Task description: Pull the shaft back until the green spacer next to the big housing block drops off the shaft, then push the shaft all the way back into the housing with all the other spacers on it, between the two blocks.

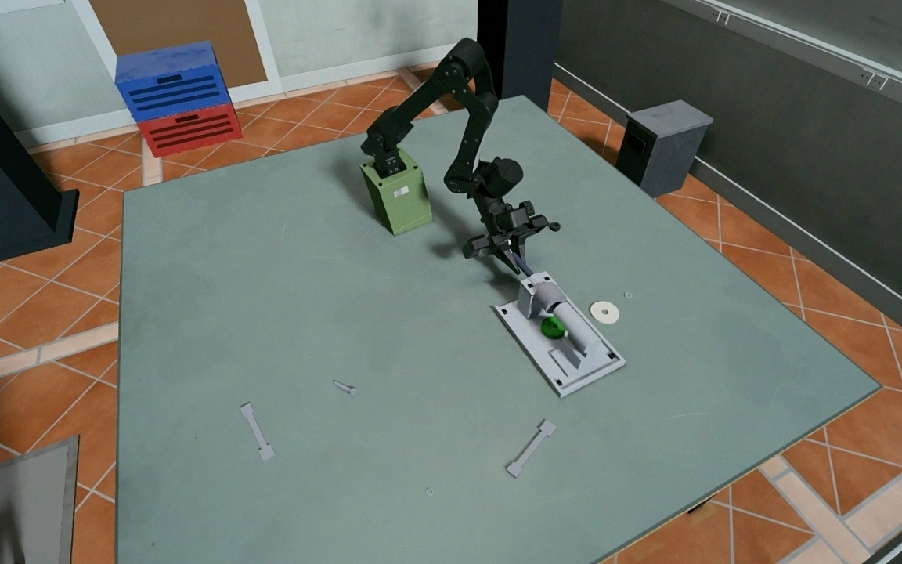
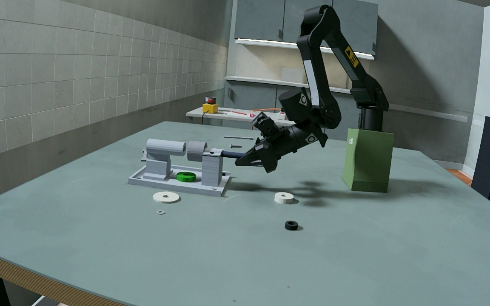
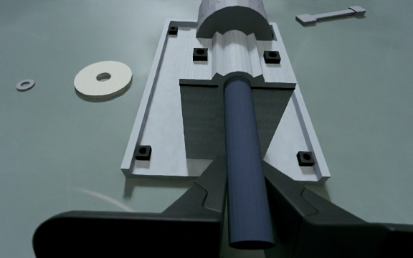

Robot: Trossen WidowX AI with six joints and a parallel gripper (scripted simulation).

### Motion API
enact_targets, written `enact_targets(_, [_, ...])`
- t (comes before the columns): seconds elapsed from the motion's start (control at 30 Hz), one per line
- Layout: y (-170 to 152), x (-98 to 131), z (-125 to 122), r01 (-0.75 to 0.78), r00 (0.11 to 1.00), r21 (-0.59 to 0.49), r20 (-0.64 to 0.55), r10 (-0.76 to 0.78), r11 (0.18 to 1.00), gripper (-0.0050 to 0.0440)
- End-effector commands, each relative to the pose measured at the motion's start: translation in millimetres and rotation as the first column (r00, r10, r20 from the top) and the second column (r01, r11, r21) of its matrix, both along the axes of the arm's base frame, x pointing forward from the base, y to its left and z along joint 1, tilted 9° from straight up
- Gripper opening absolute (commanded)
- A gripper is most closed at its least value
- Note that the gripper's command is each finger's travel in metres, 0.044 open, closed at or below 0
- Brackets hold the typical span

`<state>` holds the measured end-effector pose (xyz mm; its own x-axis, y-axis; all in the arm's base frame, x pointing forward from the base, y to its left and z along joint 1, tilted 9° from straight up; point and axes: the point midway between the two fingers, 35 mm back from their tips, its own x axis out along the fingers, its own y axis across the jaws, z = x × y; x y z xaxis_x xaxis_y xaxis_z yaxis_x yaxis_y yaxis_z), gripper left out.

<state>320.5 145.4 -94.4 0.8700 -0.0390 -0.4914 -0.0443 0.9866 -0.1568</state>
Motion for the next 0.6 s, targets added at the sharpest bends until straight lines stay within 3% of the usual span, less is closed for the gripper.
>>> enact_targets(0.0, [4.5, 10.0, 12.2, 0.007, 0.999, 0.027, 0.034, -0.008, 1.000, -0.0050])
enact_targets(0.57, [5.0, 12.1, 12.2, 0.002, 0.999, 0.025, 0.032, -0.003, 1.000, -0.0050])
